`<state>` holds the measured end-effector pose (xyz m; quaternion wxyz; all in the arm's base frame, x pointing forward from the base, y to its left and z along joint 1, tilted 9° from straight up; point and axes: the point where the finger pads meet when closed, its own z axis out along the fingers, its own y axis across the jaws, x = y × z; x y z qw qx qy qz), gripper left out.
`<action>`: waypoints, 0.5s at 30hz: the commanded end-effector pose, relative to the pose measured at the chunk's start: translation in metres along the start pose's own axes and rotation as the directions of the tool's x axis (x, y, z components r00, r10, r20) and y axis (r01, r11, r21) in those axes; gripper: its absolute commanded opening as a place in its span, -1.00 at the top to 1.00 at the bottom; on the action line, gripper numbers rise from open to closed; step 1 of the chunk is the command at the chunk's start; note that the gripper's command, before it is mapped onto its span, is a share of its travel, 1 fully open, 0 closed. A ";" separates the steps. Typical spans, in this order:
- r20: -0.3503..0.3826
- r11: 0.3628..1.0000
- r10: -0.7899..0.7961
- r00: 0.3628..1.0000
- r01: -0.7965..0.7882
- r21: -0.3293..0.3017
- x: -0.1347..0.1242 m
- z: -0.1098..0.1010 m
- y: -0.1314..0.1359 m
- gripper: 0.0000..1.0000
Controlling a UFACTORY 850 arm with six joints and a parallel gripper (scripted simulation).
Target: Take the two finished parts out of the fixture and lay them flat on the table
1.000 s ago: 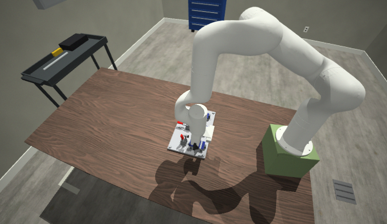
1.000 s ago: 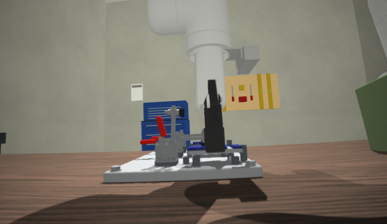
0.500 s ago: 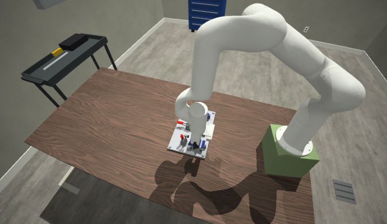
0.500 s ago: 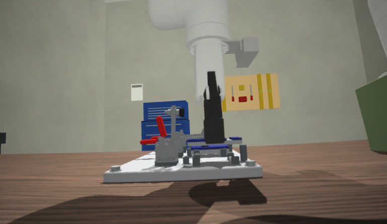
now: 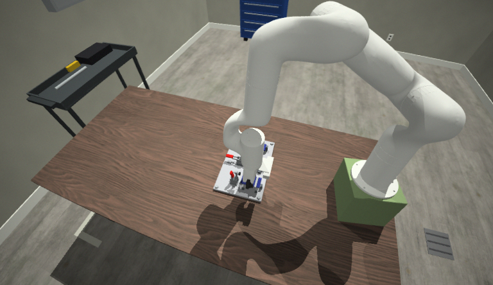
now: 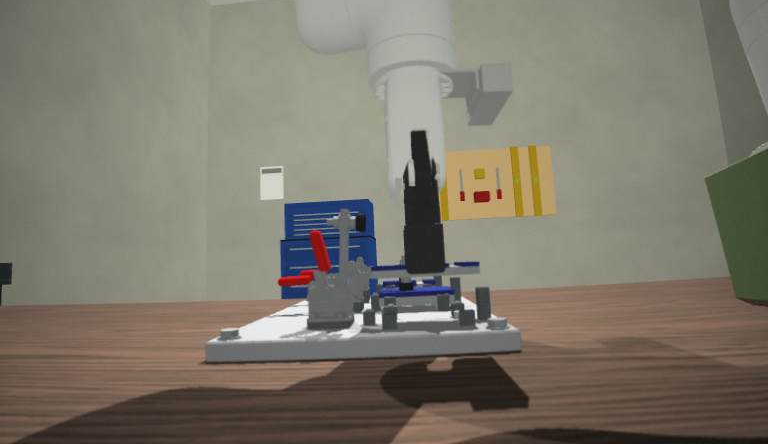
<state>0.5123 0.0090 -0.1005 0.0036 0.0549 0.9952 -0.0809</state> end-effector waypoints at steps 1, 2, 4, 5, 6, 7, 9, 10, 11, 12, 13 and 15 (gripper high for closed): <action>0.001 1.000 0.000 1.000 0.000 -0.001 -0.001 -0.002 0.000 1.00; 0.001 1.000 0.000 1.000 0.000 -0.001 -0.001 -0.002 0.000 1.00; 0.001 1.000 0.000 1.000 0.000 -0.001 -0.001 -0.002 0.000 1.00; 0.001 1.000 0.000 1.000 0.000 -0.001 -0.001 -0.002 0.000 1.00; 0.001 1.000 0.000 1.000 0.000 -0.001 -0.001 -0.002 0.000 1.00; 0.001 1.000 0.000 1.000 0.000 -0.001 -0.001 -0.002 0.000 1.00; 0.001 1.000 0.000 1.000 0.000 -0.001 -0.001 -0.002 0.000 1.00; 0.001 1.000 0.000 1.000 0.000 -0.001 -0.001 -0.002 0.000 1.00; 0.001 1.000 0.000 1.000 0.000 -0.001 -0.001 -0.002 0.000 1.00; 0.001 1.000 0.000 1.000 0.000 -0.001 -0.001 -0.003 0.000 1.00; 0.001 1.000 0.000 1.000 0.000 -0.001 -0.001 -0.003 0.000 1.00; 0.001 1.000 0.000 1.000 0.000 0.000 0.000 -0.005 0.000 1.00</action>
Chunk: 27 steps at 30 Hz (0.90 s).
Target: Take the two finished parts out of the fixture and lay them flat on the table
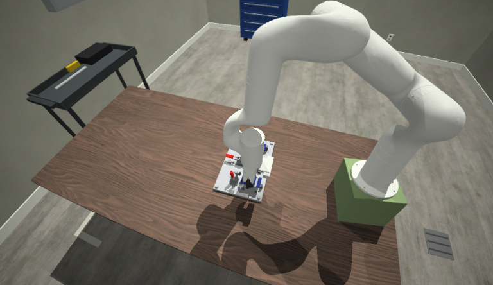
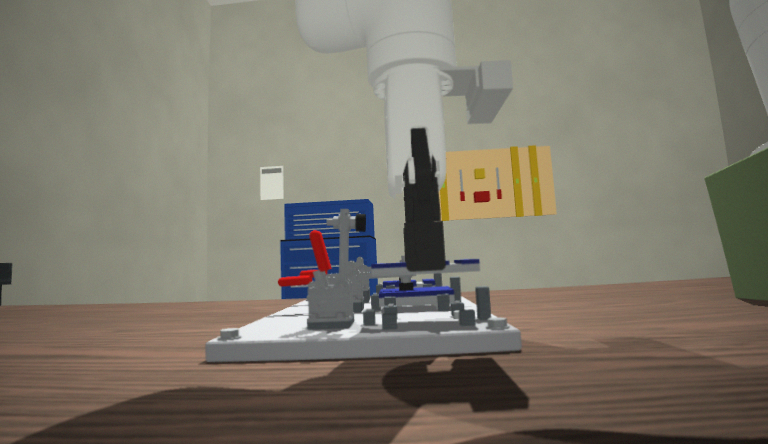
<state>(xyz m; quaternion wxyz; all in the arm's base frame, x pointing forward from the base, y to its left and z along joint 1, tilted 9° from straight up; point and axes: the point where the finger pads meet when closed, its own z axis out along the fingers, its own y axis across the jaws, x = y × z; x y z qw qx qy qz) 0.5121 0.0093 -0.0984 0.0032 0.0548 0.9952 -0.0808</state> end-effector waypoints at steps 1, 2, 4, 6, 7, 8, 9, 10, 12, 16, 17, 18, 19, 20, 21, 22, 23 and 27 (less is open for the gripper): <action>0.002 1.000 0.000 1.000 0.000 0.000 0.000 -0.004 0.000 1.00; 0.002 1.000 0.000 1.000 0.000 0.000 0.000 -0.006 0.000 1.00; 0.002 1.000 0.000 1.000 0.000 0.000 0.001 -0.009 0.000 1.00; 0.002 1.000 0.000 1.000 0.000 0.000 0.002 -0.013 0.000 1.00; 0.002 1.000 0.000 1.000 0.000 0.000 0.002 -0.015 0.000 1.00; 0.002 1.000 0.000 1.000 0.000 0.000 0.003 -0.017 0.000 1.00; 0.002 1.000 0.000 1.000 0.000 0.000 0.003 -0.019 0.000 1.00; 0.002 1.000 0.000 1.000 0.000 0.000 0.004 -0.022 0.000 1.00; 0.002 1.000 0.000 1.000 0.000 0.000 0.004 -0.022 0.000 1.00; 0.002 1.000 0.000 1.000 0.000 0.000 0.005 -0.029 0.000 1.00; 0.002 1.000 0.000 1.000 0.000 0.000 0.006 -0.030 0.000 1.00; 0.002 1.000 0.000 1.000 0.000 0.000 0.006 -0.031 0.000 1.00; 0.002 1.000 0.000 1.000 0.000 0.000 0.006 -0.032 0.000 1.00; 0.002 1.000 0.000 1.000 0.000 0.000 0.006 -0.033 0.000 1.00; 0.002 1.000 0.000 1.000 0.000 0.000 0.007 -0.033 0.000 1.00; 0.002 1.000 0.000 1.000 0.000 0.000 0.007 -0.034 0.000 1.00; 0.002 1.000 0.000 1.000 0.000 0.000 0.007 -0.034 0.000 1.00; 0.002 1.000 0.000 1.000 0.000 0.000 0.007 -0.034 0.000 1.00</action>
